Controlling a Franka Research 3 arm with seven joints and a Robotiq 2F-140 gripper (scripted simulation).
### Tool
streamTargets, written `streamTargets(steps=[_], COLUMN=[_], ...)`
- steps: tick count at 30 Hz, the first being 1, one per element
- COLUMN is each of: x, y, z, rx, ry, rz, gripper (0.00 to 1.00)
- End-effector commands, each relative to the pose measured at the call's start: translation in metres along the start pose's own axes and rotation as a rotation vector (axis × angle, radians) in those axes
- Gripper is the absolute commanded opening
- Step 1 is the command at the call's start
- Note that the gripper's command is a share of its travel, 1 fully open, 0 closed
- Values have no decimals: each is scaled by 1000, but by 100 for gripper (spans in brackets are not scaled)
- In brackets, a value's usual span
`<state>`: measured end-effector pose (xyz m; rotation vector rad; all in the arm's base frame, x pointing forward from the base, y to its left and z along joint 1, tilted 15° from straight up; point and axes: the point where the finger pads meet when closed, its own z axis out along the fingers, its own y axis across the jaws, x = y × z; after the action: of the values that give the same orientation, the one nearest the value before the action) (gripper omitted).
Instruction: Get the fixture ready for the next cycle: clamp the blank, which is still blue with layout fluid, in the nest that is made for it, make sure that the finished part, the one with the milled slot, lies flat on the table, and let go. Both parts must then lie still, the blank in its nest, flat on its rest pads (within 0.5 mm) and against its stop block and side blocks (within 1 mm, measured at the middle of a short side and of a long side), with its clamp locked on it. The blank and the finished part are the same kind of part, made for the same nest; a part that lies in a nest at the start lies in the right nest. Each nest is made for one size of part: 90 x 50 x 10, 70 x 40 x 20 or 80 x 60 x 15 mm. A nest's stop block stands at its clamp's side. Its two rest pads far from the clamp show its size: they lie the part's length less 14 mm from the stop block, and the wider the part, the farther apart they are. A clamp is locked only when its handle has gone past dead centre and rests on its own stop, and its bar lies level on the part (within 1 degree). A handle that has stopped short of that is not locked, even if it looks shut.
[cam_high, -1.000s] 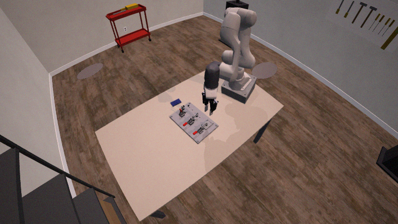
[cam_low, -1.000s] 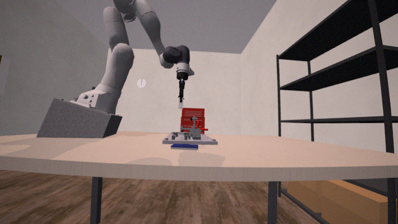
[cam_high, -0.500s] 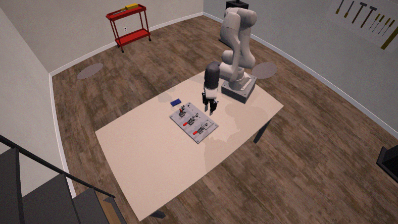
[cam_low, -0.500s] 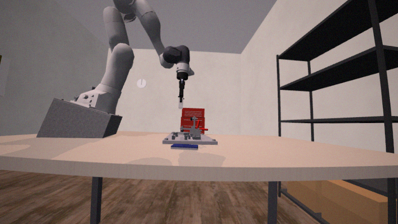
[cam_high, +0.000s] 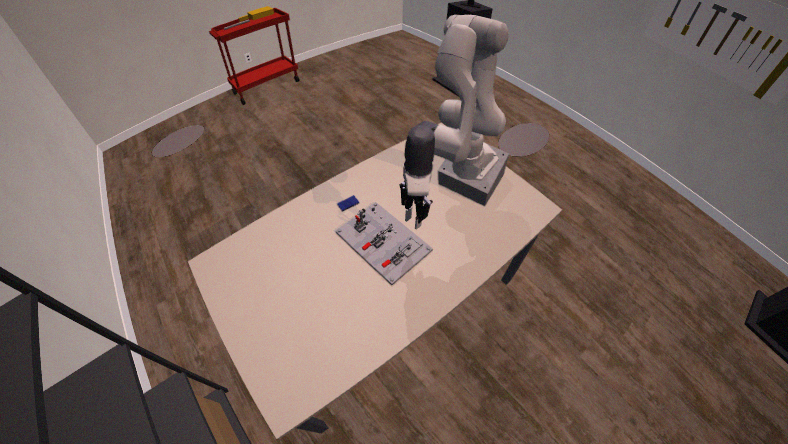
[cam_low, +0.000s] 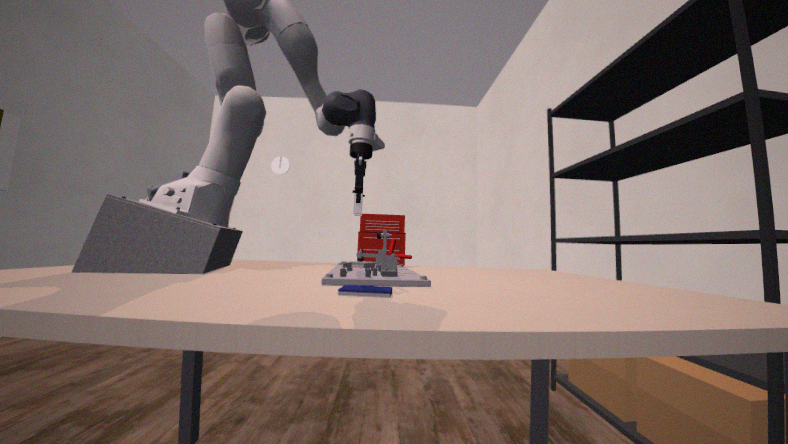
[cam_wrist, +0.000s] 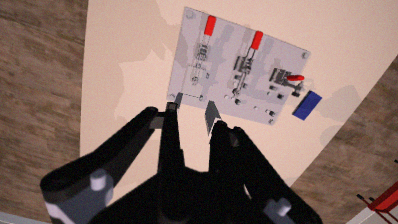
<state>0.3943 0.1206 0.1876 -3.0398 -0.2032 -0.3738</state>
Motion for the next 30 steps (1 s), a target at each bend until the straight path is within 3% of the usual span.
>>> streamTargets(steps=[1, 10, 17, 20, 26, 30], x=[0, 0, 1, 1, 1, 17], y=[0, 0, -1, -1, -1, -1], z=[0, 3, 48, 59, 60, 60], rx=[1, 1, 1, 1, 1, 1], ry=[3, 3, 3, 3, 3, 3], rz=[-5, -5, -5, -5, -5, -5], gripper=[28, 28, 28, 28, 28, 28])
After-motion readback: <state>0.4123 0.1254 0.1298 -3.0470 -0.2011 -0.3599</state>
